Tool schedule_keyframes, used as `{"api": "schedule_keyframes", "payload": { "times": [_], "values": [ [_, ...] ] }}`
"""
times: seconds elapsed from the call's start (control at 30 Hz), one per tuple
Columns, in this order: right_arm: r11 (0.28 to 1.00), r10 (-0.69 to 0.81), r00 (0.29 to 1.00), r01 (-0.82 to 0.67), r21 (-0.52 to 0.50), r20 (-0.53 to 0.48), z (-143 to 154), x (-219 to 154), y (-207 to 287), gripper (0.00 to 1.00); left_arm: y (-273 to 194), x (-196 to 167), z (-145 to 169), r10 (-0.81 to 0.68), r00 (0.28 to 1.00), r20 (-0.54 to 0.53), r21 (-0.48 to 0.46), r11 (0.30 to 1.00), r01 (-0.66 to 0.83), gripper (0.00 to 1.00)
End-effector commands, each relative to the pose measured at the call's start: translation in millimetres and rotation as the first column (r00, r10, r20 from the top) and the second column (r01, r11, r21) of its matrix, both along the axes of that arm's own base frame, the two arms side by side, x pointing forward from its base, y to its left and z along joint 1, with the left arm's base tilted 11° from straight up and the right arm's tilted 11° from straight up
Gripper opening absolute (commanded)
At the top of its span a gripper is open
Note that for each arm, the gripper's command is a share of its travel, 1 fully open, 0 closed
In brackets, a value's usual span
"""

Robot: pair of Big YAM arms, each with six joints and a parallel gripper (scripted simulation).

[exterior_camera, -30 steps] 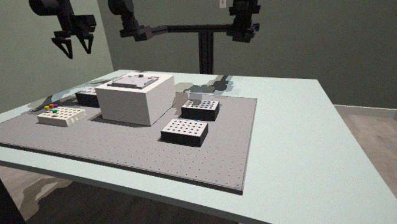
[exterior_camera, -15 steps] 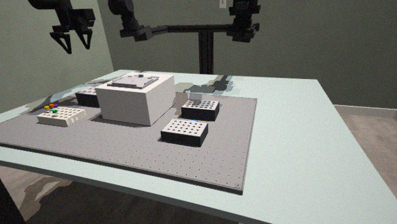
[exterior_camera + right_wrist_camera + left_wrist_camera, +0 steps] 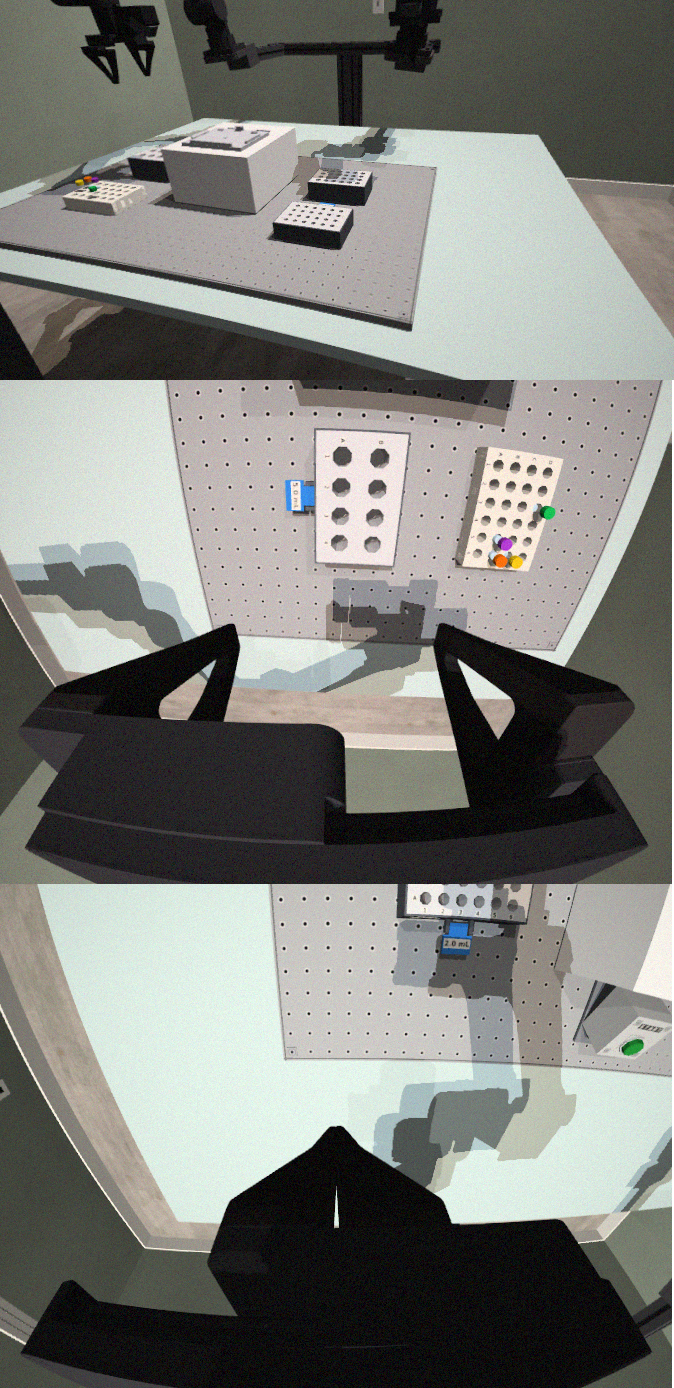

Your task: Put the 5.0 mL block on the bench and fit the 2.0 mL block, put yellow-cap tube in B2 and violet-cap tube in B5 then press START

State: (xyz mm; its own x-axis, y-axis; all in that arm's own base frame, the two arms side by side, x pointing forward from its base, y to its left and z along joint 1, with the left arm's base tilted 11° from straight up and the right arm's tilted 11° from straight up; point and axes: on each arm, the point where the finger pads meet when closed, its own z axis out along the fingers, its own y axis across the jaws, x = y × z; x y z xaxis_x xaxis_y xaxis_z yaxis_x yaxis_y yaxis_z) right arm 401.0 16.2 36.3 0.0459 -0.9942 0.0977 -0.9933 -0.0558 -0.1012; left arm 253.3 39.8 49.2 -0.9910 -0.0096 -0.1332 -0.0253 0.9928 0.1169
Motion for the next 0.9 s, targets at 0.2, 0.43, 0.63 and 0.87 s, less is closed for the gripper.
{"api": "schedule_keyframes", "payload": {
  "times": [0.2, 0.43, 0.63, 0.87],
  "values": [
    [0.999, -0.037, 0.996, 0.036, 0.013, 0.080, 43, 11, 5, 1.00, -2, 17, 13, -0.027, 0.999, 0.043, 0.006, 1.000, 0.027, 0.00],
    [0.971, -0.237, 0.969, 0.233, 0.049, 0.072, 38, -39, -13, 1.00, -2, 17, 13, -0.027, 0.999, 0.043, 0.006, 1.000, 0.027, 0.00],
    [0.930, -0.366, 0.926, 0.360, 0.077, 0.089, 36, -66, -20, 1.00, -2, 17, 13, -0.027, 0.999, 0.044, 0.005, 1.000, 0.027, 0.00],
    [0.896, -0.442, 0.891, 0.433, 0.096, 0.102, 30, -83, -26, 1.00, -2, 17, 13, -0.027, 0.999, 0.044, 0.005, 1.000, 0.027, 0.00]
  ]
}}
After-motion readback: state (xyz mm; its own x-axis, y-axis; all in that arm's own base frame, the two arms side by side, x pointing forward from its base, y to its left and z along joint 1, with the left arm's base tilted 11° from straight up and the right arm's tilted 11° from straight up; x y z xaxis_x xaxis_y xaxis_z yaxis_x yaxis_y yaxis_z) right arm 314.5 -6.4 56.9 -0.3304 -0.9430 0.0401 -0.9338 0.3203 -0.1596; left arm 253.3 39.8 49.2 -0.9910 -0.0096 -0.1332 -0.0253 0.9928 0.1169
